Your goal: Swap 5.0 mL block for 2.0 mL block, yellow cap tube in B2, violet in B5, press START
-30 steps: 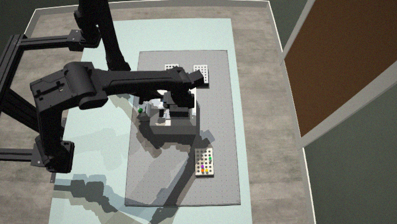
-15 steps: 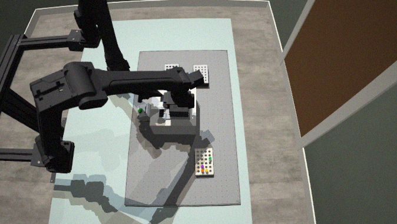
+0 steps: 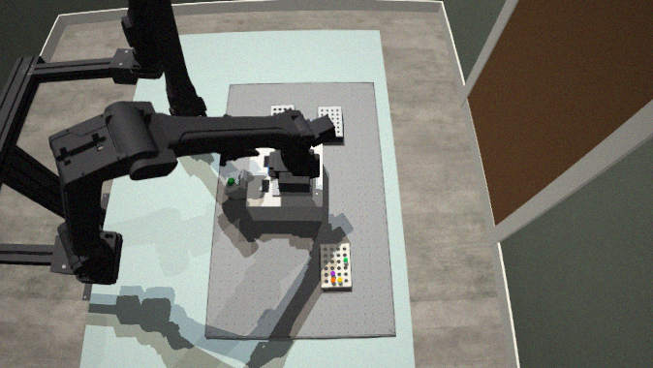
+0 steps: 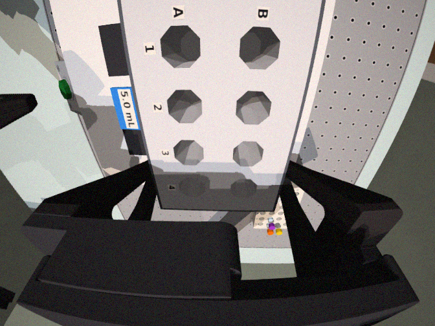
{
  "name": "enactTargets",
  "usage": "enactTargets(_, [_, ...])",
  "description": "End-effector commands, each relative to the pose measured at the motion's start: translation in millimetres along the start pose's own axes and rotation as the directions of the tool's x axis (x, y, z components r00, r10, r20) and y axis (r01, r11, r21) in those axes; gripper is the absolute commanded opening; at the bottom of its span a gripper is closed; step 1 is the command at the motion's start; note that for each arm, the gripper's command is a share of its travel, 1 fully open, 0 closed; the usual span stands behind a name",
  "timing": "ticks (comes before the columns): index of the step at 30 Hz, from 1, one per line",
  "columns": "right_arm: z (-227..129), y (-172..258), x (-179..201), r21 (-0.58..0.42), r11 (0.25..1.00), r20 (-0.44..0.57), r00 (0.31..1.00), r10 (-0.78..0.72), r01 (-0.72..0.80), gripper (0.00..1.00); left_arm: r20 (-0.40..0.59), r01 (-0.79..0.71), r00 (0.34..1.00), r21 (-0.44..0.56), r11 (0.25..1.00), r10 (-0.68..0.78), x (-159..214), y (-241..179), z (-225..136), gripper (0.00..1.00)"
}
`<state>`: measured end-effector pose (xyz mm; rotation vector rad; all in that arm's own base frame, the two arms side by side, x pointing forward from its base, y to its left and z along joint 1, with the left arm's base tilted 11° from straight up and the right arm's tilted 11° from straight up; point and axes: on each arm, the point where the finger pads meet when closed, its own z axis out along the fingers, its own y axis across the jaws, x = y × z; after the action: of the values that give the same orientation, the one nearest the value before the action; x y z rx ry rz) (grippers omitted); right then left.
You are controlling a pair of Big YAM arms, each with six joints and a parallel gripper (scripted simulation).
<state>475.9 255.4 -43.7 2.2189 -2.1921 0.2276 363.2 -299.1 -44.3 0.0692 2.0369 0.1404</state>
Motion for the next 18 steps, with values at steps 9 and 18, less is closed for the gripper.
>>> enactTargets(9, [1.3, 3.3, -0.3, -0.008, 1.000, -0.001, 1.000, -0.025, 0.025, 0.00, 0.025, 0.042, 0.999, 0.031, 0.999, -0.042, -9.1, -7.5, -25.8, 0.00])
enactTargets(18, [0.5, 3.3, -0.3, -0.008, 1.000, -0.001, 1.000, -0.025, 0.025, 0.00, 0.014, 0.025, 1.000, 0.019, 1.000, -0.025, 2.9, 4.7, -34.7, 0.00])
